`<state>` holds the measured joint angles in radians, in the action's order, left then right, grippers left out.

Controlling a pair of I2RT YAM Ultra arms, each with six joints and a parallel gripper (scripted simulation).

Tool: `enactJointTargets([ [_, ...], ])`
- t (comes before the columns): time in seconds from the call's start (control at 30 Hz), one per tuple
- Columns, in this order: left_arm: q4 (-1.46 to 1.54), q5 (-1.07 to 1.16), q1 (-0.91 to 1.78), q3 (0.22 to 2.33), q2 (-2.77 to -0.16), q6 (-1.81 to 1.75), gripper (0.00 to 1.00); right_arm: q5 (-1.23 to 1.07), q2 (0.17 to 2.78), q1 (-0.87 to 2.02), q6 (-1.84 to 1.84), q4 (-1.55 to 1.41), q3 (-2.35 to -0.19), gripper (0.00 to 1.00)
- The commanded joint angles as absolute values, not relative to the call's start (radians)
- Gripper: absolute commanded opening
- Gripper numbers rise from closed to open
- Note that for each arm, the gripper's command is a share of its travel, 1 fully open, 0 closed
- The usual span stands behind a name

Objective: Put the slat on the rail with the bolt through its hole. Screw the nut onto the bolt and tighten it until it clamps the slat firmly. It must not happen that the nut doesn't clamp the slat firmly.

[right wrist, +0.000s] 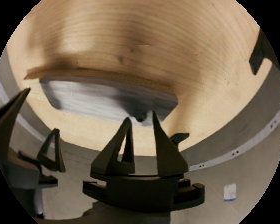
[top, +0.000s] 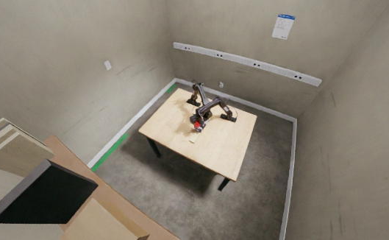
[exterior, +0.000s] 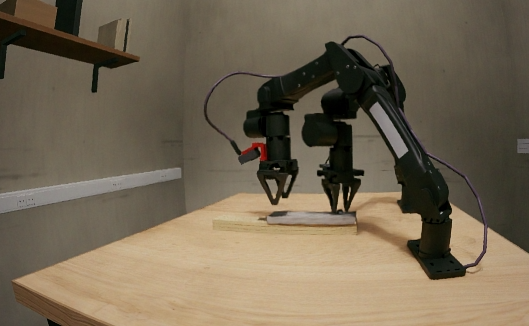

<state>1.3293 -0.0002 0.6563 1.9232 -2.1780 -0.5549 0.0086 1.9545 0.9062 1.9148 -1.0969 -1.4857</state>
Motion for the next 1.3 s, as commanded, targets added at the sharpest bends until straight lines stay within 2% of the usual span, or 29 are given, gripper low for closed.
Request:
enactJointTargets([
  [0.0, 1.323, 0.000, 0.651, 1.938, -2.173, -0.557, 1.00, 0.009, 1.948, 0.906, 1.915, -1.096, -1.490, 0.34],
  [1.27, 1.246, 0.000, 0.651, 1.870, -2.182, -0.557, 1.00, 0.009, 1.948, 0.906, 1.915, -1.096, -1.490, 0.34],
])
